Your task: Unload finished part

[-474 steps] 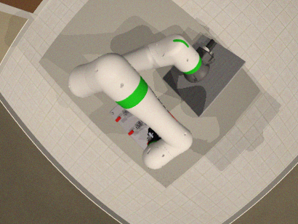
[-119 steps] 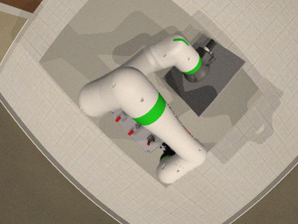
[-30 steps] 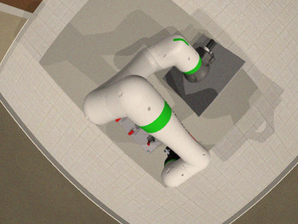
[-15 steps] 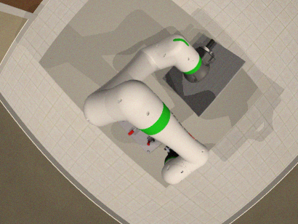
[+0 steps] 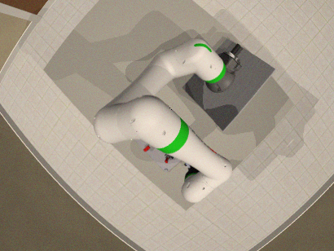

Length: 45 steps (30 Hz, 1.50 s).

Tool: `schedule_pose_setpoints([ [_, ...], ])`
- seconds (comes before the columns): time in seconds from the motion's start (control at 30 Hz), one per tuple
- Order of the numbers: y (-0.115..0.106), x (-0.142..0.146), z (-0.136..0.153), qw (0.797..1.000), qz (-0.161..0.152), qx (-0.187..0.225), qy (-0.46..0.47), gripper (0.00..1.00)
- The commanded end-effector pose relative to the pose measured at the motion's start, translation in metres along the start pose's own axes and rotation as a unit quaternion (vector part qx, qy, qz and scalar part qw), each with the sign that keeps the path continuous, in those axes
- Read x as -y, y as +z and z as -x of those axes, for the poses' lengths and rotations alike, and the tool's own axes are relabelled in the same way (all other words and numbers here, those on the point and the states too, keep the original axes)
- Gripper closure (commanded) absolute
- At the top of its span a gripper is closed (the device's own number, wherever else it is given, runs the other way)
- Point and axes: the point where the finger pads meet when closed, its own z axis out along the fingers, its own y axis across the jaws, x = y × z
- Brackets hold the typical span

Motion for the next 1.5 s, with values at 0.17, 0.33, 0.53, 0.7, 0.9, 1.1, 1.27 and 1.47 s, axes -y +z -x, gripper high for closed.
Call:
schedule_pose_setpoints([
  [0.17,0.008,0.000,0.000,1.000,0.000,0.000,0.000,1.00],
  [0.33,0.012,0.000,0.000,1.000,0.000,0.000,0.000,1.00],
  [0.53,0.013,0.000,0.000,1.000,0.000,0.000,0.000,1.00],
  [0.7,0.013,0.000,0.000,1.000,0.000,0.000,0.000,1.00],
  [0.9,0.013,0.000,0.000,1.000,0.000,0.000,0.000,1.00],
  [1.1,0.013,0.000,0.000,1.000,0.000,0.000,0.000,1.00],
  [1.27,0.013,0.000,0.000,1.000,0.000,0.000,0.000,1.00],
  [1.47,0.013,0.000,0.000,1.000,0.000,0.000,0.000,1.00],
])
